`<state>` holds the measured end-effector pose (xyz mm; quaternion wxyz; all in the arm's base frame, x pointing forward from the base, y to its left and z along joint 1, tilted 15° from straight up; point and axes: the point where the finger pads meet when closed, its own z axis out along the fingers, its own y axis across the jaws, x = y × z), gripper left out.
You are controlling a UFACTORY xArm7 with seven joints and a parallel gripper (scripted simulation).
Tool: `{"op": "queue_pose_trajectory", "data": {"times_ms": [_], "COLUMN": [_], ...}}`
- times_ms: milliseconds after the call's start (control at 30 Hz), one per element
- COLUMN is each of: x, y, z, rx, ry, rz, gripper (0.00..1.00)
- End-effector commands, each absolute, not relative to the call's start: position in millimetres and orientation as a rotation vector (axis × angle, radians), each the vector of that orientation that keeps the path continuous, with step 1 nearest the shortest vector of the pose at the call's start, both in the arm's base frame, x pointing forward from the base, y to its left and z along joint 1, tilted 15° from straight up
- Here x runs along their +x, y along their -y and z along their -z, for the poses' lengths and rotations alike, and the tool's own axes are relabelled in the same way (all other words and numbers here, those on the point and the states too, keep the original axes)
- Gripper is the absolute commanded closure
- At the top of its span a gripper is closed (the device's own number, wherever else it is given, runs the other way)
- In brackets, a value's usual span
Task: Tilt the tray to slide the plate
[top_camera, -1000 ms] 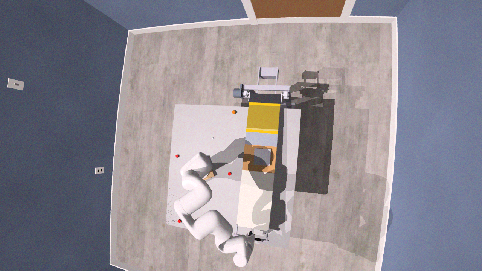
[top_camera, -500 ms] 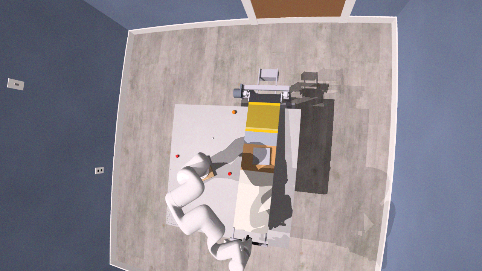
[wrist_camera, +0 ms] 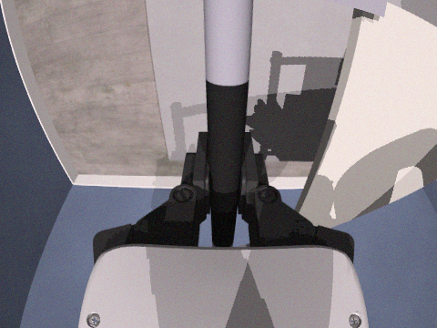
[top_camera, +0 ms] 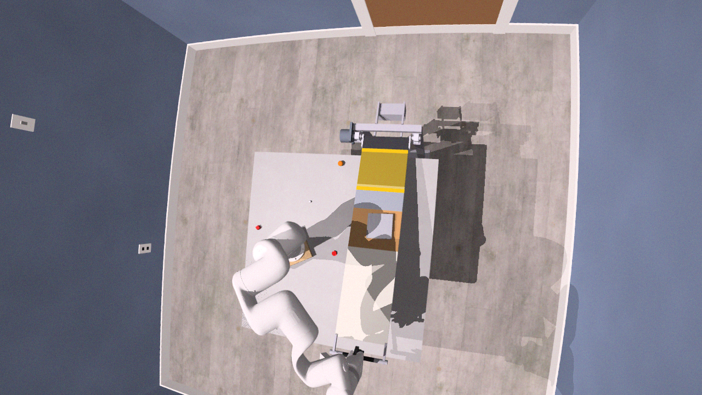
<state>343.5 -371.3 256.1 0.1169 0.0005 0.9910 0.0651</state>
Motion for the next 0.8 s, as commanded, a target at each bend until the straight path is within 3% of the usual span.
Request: {"op": "queue_pose_trajectory", "data": {"times_ms": [0,233,433,767], "x": [338.6,320.7,338.0,338.7], "y": [369.4,353.7,369.0,369.5], "z": [-280.1,-355.5,-282.7,-279.9], "rx": [0.002,0.002,0.002,0.002], "ry": [-2.898,-2.898,-2.898,-2.898], "rz": [-0.185,-0.185,-0.185,-0.185], "gripper": [1.0,1.0,1.0,1.0]}}
